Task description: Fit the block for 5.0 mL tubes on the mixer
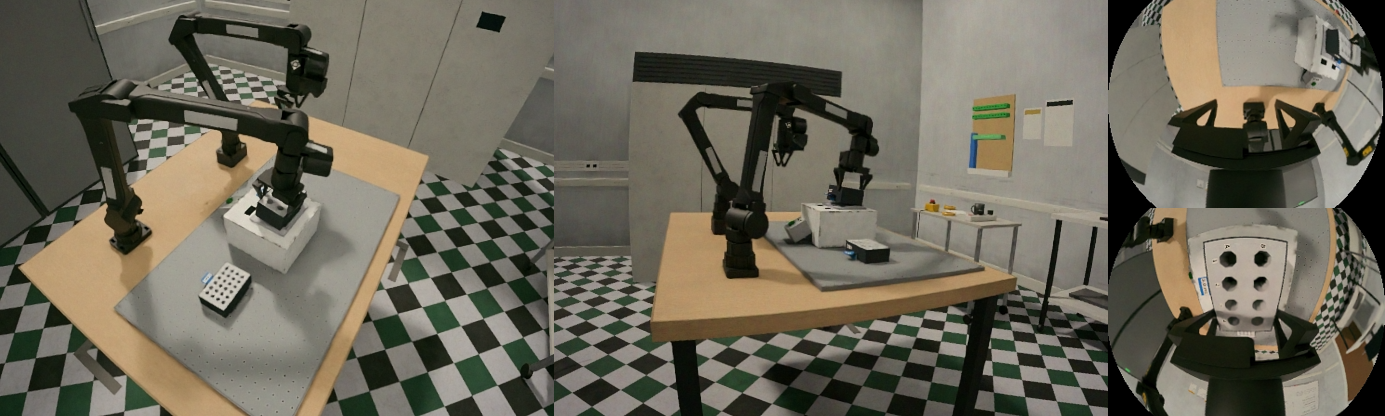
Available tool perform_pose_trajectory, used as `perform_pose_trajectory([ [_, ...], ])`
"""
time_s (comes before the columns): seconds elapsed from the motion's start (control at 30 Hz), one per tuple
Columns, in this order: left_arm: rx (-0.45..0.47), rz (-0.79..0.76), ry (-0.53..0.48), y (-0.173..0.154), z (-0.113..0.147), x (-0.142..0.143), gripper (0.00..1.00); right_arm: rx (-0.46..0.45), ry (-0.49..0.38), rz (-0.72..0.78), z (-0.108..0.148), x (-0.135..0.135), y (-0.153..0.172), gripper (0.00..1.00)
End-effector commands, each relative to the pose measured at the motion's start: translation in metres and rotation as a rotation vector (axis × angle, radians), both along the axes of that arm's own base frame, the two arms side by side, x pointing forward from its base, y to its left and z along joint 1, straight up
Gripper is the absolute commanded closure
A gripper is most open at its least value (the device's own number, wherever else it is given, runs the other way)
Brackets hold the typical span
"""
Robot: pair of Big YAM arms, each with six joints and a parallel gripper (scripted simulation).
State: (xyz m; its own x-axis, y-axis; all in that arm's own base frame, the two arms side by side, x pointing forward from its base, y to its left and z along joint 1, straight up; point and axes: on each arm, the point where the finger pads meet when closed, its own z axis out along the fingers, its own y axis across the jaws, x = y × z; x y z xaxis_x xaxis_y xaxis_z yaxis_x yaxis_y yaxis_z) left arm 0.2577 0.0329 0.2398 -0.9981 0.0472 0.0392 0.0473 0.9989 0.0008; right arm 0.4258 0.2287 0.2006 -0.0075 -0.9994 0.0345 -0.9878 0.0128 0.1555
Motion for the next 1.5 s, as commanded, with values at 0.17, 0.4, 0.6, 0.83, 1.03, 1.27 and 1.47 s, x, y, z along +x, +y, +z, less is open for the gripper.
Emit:
perform_pose_trajectory([
  [0.17, 0.001, 0.014, -0.009, 0.003, -0.001, 0.002, 0.00, 0.063, -0.105, -0.006, 0.053, 0.024, 0.013, 1.00],
  [0.4, 0.004, 0.014, -0.032, 0.003, 0.008, 0.008, 0.00, 0.075, -0.126, 0.006, 0.065, 0.018, 0.016, 1.00],
  [0.6, 0.007, 0.014, -0.056, 0.004, 0.017, 0.014, 0.00, 0.079, -0.134, 0.008, 0.069, 0.017, 0.016, 1.00],
  [0.83, 0.009, 0.013, -0.069, 0.005, 0.023, 0.017, 0.00, 0.081, -0.139, -0.009, 0.072, 0.021, 0.008, 1.00],
  [1.03, 0.010, 0.013, -0.075, 0.005, 0.025, 0.018, 0.00, 0.083, -0.145, -0.014, 0.075, 0.021, 0.006, 1.00],
  [1.27, 0.011, 0.013, -0.081, 0.005, 0.028, 0.020, 0.00, 0.087, -0.148, 0.000, 0.077, 0.017, 0.011, 1.00],
  [1.47, 0.009, 0.013, -0.063, 0.004, 0.021, 0.015, 0.00, 0.079, -0.133, 0.007, 0.069, 0.018, 0.016, 1.00],
])
